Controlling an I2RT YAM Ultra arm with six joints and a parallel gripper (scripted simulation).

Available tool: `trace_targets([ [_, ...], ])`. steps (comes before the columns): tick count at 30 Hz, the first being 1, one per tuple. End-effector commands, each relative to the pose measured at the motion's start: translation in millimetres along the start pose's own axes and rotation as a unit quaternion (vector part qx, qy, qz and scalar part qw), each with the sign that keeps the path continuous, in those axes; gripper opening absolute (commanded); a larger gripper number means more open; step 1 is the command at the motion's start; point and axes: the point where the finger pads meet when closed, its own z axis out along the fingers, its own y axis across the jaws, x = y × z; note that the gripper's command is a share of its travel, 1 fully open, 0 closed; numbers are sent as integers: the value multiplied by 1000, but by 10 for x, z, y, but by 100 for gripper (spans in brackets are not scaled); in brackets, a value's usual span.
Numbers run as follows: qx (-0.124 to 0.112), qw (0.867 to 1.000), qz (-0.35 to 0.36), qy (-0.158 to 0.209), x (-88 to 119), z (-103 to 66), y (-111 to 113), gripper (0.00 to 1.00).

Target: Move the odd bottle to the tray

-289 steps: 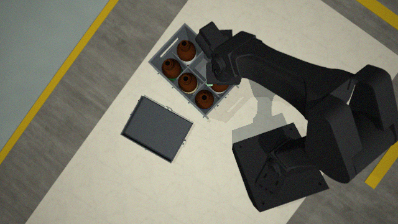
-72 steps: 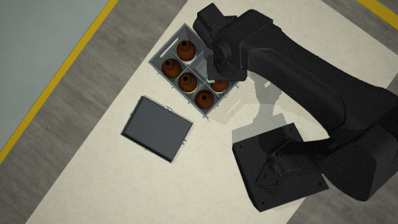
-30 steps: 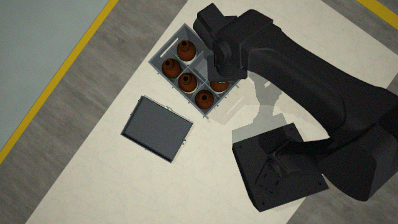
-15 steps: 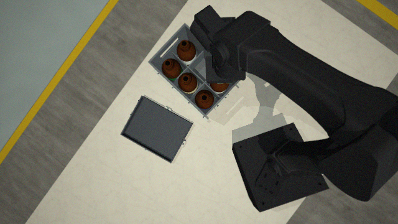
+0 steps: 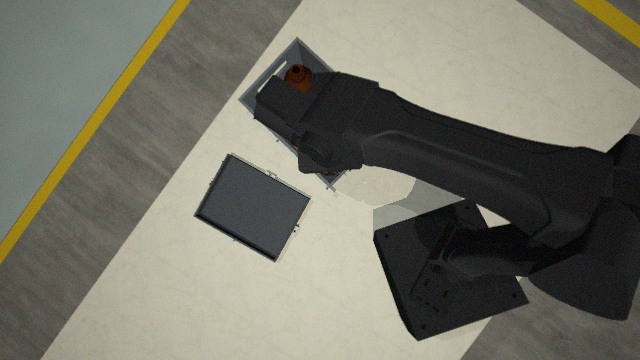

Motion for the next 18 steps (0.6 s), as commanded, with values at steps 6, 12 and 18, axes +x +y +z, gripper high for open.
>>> trace_targets([
  [6, -17, 999, 17, -29, -118, -148, 87, 61],
  [12, -17, 999, 15, -29, -118, -148, 87, 61],
  [18, -17, 999, 15, -29, -118, -148, 87, 61],
])
